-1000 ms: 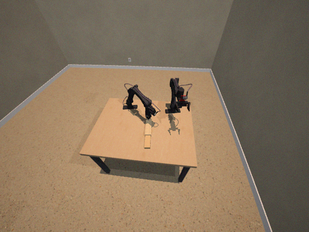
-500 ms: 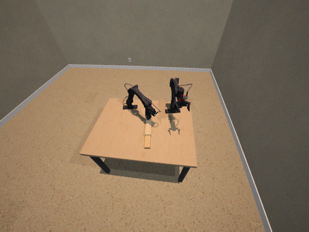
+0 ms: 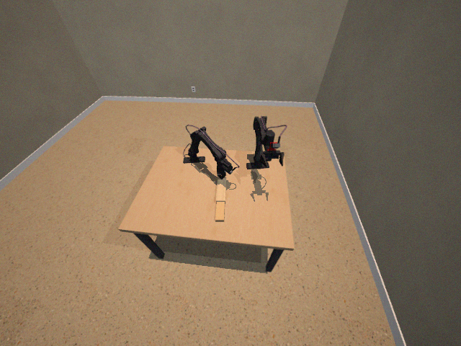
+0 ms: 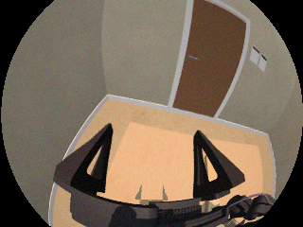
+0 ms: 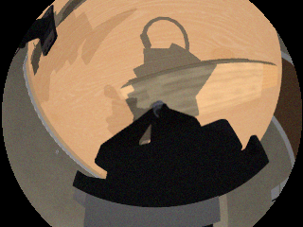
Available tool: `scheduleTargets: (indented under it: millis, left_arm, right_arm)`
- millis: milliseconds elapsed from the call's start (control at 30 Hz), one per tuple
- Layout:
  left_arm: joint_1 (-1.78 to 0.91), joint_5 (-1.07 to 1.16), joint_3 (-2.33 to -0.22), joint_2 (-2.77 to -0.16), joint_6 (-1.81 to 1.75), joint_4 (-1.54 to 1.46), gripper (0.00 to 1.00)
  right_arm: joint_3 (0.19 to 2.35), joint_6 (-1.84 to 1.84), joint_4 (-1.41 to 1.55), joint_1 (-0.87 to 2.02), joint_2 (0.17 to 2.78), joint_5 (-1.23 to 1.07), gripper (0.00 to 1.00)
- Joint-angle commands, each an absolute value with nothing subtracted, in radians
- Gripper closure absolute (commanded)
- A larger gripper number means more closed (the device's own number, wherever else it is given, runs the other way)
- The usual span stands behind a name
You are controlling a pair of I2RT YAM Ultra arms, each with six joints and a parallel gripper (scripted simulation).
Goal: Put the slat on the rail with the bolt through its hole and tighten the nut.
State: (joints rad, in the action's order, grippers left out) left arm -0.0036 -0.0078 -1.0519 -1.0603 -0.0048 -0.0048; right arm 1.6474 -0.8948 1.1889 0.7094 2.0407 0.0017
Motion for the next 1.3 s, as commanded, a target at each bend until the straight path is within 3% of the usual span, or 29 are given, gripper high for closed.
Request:
scheduleTargets:
  millis: [0, 1267]
  left_arm:
    - [0.0, 0.0, -1.053, -1.045, 0.0, 0.005, 0.0]
    - [0.0, 0.0, -1.053, -1.045, 0.0, 0.005, 0.0]
  right_arm:
    - [1.641, -0.893, 1.161, 0.71, 2.038, 0.0, 0.88]
    - [1.717, -0.926, 1.253, 0.677, 2.018, 0.001, 0.88]
